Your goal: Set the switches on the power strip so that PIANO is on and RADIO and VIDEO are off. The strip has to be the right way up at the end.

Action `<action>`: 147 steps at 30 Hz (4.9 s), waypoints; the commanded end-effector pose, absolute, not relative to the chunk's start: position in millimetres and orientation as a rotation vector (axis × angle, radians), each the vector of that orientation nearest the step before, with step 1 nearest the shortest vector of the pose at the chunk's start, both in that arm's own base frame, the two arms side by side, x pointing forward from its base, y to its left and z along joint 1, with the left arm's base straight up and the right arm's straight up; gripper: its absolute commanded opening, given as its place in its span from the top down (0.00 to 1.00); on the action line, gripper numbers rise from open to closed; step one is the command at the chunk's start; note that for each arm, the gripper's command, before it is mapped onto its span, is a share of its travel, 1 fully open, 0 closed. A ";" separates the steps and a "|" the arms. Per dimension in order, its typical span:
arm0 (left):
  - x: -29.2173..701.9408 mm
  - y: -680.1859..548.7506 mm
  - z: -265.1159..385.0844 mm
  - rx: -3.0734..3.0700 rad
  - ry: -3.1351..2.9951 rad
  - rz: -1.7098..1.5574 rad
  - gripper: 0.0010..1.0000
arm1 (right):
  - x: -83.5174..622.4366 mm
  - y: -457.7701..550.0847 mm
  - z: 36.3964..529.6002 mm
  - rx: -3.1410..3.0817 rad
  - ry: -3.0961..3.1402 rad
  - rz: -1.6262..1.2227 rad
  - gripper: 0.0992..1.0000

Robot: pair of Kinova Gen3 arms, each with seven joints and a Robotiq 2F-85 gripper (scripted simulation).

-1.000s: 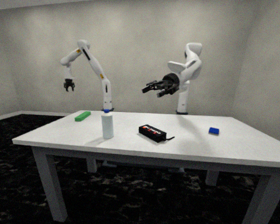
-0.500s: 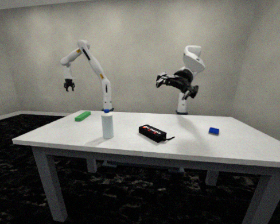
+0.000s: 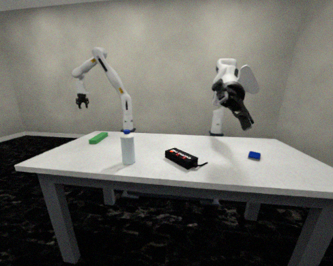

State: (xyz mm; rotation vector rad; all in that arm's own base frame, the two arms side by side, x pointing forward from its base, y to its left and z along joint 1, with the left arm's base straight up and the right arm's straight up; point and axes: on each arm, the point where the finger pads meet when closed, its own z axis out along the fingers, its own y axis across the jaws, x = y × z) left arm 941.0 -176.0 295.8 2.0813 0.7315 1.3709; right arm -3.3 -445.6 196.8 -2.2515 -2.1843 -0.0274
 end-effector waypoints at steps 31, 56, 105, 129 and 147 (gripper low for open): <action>892.1 -140.6 179.8 1.354 2.118 0.693 0.00 | -8.4 -450.0 200.0 -2.242 -2.201 0.000 0.00; 758.7 -247.8 110.8 0.759 2.795 -0.046 0.00 | -8.4 -450.0 200.0 -2.242 -2.201 0.000 0.00; 660.7 -317.6 114.8 0.544 3.094 -0.422 0.00 | -8.4 -450.0 200.0 -2.242 -2.201 0.000 0.00; 660.7 -317.6 114.8 0.544 3.094 -0.422 0.00 | -8.4 -450.0 200.0 -2.242 -2.201 0.000 0.00; 660.7 -317.6 114.8 0.544 3.094 -0.422 0.00 | -8.4 -450.0 200.0 -2.242 -2.201 0.000 0.00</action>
